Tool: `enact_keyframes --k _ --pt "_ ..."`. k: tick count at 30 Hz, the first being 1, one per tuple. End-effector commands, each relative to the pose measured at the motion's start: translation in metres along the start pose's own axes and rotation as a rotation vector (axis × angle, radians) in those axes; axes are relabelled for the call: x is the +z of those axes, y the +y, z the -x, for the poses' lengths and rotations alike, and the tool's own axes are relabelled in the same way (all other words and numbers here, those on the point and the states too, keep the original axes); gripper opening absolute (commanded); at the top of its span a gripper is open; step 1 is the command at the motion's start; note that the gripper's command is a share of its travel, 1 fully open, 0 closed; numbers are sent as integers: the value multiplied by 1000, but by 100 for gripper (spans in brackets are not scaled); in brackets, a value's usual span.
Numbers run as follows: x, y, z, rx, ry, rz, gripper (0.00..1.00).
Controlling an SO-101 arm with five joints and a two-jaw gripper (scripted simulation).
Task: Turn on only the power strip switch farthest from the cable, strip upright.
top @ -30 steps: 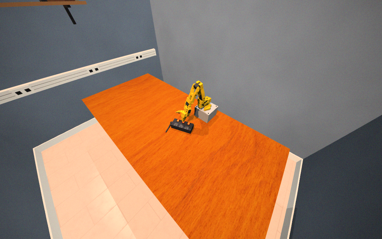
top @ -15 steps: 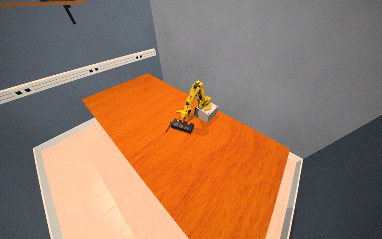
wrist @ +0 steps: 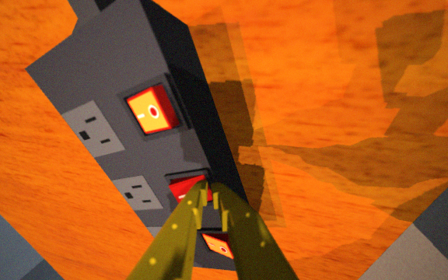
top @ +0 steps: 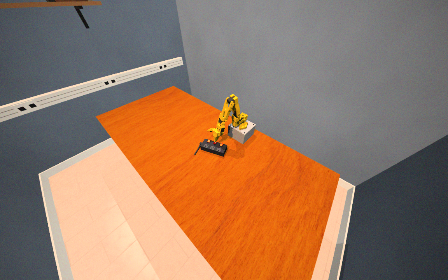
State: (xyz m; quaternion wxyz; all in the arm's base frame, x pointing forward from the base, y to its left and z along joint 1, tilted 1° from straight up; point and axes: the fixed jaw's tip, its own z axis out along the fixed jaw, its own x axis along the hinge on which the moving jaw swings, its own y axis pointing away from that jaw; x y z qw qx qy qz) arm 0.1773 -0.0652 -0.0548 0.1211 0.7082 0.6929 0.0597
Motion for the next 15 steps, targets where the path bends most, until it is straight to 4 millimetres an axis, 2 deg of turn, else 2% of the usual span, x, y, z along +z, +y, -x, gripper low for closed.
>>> enact_keyframes --k 1,8,15 --pt "20 -70 -18 87 76 -267 0" --pt "22 -69 -17 82 76 -266 0" --pt "32 -66 -16 39 82 -265 0"
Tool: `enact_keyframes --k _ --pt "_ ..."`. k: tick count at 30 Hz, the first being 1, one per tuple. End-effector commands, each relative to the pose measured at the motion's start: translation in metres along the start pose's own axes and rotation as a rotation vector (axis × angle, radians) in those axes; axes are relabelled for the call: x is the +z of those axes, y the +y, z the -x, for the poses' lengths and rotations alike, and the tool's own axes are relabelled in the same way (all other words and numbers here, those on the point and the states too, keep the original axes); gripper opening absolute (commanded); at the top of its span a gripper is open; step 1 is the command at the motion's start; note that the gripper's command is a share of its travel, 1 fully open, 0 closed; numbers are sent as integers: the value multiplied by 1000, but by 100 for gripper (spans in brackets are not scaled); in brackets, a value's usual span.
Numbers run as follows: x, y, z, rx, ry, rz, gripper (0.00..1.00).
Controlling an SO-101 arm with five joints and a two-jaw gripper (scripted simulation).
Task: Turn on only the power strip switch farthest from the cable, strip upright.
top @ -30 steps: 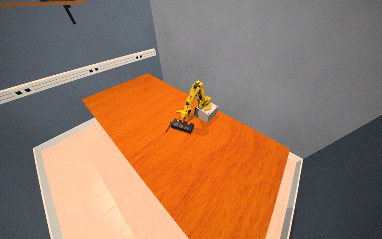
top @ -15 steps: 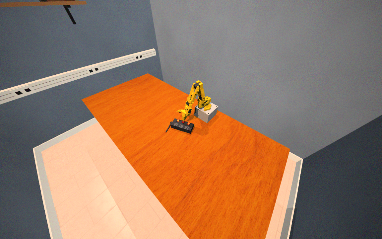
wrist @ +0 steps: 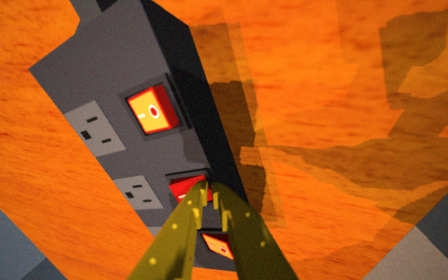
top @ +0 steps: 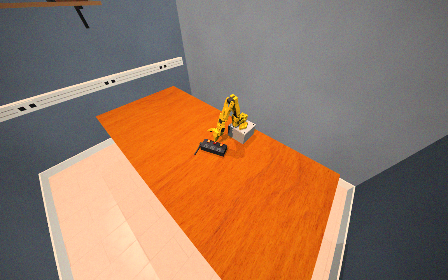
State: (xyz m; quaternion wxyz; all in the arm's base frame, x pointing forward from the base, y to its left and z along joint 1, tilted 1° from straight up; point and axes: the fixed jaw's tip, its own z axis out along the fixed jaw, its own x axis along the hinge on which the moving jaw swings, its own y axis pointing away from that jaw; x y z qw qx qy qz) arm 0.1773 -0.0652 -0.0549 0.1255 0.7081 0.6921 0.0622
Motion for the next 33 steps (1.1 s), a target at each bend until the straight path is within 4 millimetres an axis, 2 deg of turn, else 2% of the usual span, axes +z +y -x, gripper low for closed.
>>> enact_keyframes --k 1,3,5,10,15,33 --pt "33 -65 -16 29 85 -274 0" --pt "29 -50 -12 10 87 -273 0" --pt "29 -50 -12 10 87 -273 0" --pt "8 -14 -7 -34 93 -271 0" --pt "-11 6 -5 -60 97 -270 0" --pt "-15 10 -5 -66 97 -269 0"
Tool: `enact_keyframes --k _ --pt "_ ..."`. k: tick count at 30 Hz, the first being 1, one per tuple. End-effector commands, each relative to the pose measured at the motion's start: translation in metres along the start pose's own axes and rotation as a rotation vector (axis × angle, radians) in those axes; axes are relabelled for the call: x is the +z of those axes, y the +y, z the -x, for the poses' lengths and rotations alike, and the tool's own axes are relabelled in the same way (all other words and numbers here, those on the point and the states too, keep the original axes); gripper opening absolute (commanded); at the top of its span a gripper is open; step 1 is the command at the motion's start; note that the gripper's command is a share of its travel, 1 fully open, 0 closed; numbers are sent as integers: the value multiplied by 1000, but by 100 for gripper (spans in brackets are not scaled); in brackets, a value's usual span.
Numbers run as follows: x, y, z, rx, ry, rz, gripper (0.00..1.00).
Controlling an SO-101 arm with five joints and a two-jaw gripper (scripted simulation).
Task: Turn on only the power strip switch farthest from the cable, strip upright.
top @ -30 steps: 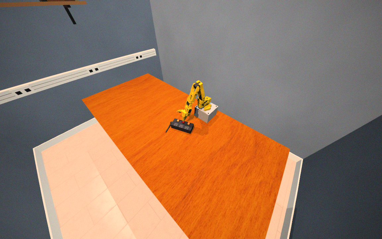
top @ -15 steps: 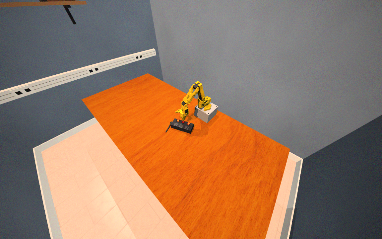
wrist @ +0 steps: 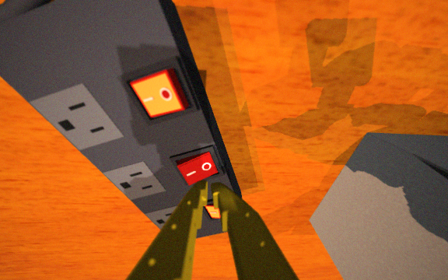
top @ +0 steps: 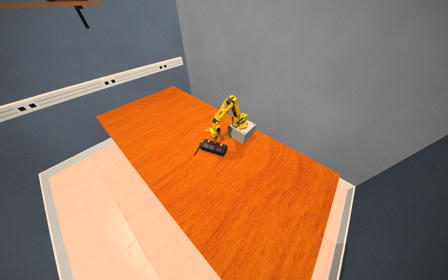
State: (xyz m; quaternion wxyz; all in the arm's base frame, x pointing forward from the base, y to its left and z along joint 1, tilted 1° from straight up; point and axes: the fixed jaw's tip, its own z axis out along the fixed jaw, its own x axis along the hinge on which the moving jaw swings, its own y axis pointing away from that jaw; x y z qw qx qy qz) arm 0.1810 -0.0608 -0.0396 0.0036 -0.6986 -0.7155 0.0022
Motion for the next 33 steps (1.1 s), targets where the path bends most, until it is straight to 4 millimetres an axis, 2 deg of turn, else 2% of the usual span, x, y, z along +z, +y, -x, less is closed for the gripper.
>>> enact_keyframes --k 1,13,33 --pt "-1 2 -2 -19 0 3 0" --pt "-1 4 2 -5 0 3 0" --pt "-1 15 41 142 1 2 0"
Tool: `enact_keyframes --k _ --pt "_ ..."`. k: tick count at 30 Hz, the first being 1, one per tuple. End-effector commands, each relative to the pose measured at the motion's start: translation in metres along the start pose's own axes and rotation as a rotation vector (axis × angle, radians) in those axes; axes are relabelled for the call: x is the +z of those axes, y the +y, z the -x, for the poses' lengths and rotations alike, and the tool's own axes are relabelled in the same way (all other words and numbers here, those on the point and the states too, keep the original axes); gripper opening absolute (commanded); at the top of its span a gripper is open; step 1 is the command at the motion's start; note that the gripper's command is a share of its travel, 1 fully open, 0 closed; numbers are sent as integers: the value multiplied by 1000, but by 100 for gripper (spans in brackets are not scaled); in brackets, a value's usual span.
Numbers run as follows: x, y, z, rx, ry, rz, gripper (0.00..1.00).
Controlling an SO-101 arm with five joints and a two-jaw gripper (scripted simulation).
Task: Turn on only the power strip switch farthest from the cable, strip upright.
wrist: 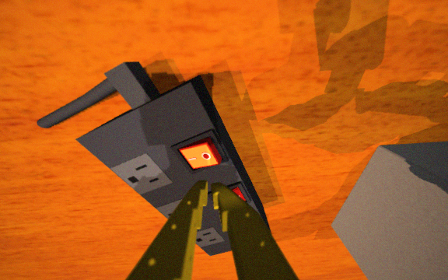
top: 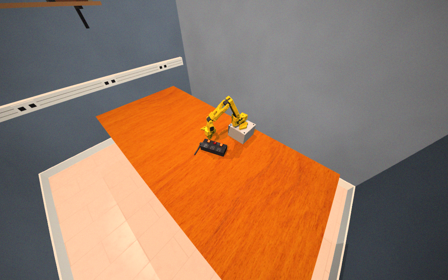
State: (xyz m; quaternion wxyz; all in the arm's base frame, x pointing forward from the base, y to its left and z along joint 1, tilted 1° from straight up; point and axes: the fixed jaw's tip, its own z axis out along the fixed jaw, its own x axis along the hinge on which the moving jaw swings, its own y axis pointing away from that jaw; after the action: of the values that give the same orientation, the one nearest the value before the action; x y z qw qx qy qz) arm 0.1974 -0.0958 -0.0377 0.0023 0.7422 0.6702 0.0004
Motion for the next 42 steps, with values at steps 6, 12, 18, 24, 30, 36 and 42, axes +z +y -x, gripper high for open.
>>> enact_keyframes --k 6,12,18,24,30,36,42 --pt "1 0 7 23 5 -10 0" --pt "1 0 7 23 5 -10 0" --pt "1 0 7 23 5 -10 0" --pt "1 0 7 23 5 -10 0" --pt "1 -1 8 30 5 -10 0" --pt "2 -3 11 45 5 -10 0" --pt "2 -4 11 46 5 -10 0"
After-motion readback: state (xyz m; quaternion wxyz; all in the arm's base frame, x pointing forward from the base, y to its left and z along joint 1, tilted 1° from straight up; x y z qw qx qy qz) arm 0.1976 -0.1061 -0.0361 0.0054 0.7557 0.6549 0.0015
